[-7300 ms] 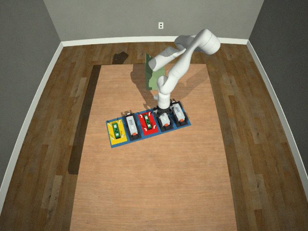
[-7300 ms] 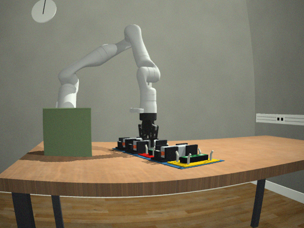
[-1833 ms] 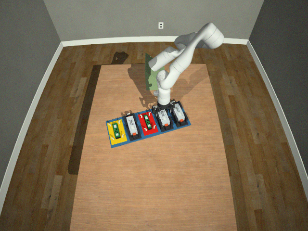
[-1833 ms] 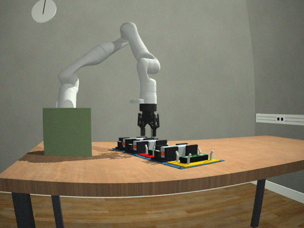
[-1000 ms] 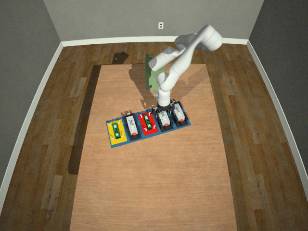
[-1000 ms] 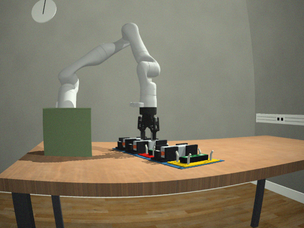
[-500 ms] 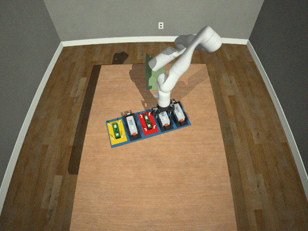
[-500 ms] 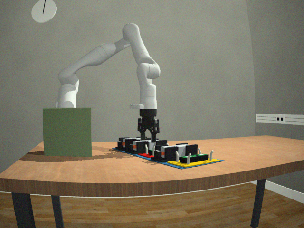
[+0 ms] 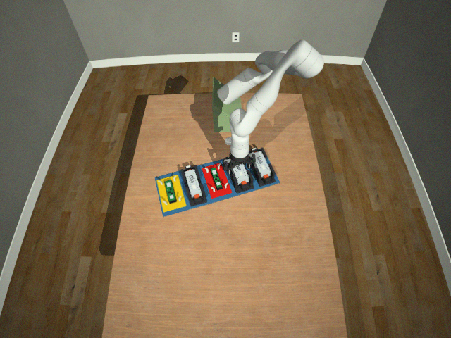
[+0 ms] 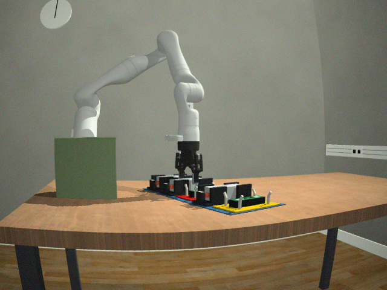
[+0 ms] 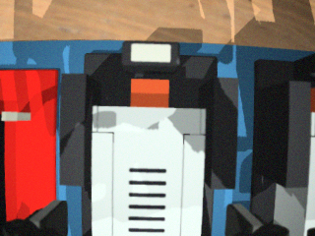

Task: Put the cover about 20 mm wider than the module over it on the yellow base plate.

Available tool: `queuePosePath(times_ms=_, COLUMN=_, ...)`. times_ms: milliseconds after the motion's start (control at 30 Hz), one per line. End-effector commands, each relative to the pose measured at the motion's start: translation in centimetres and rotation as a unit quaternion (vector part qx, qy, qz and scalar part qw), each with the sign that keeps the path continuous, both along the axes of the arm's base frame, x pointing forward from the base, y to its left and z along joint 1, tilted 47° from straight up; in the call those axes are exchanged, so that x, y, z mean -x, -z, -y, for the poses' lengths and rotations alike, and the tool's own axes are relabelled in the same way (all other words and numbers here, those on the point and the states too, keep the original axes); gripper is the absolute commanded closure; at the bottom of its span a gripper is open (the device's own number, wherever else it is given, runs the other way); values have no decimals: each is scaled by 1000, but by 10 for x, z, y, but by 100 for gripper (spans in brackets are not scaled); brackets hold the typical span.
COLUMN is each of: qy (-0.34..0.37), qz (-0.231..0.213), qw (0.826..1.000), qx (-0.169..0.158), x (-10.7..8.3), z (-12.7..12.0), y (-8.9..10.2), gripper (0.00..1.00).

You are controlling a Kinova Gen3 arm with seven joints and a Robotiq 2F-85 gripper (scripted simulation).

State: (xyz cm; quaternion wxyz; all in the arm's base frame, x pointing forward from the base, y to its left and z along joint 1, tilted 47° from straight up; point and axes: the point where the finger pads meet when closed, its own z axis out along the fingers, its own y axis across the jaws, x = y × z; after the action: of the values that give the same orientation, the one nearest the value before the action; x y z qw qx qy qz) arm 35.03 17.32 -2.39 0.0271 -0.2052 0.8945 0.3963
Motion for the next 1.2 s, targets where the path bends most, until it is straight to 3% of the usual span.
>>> queuePosePath(times_ms=0, qy=1, qz=1, qw=1000, qx=0, x=0, z=-1, y=2, gripper=0)
queuePosePath(times_ms=433, qy=1, qz=1, qw=1000, qx=0, x=0, z=-6, y=6, gripper=0)
queuePosePath(times_ms=467, qy=1, qz=1, qw=1000, qx=0, x=0, z=-6, y=6, gripper=30)
queuePosePath(times_ms=1167, qy=1, qz=1, qw=1000, qx=0, x=0, z=-6, y=6, gripper=30)
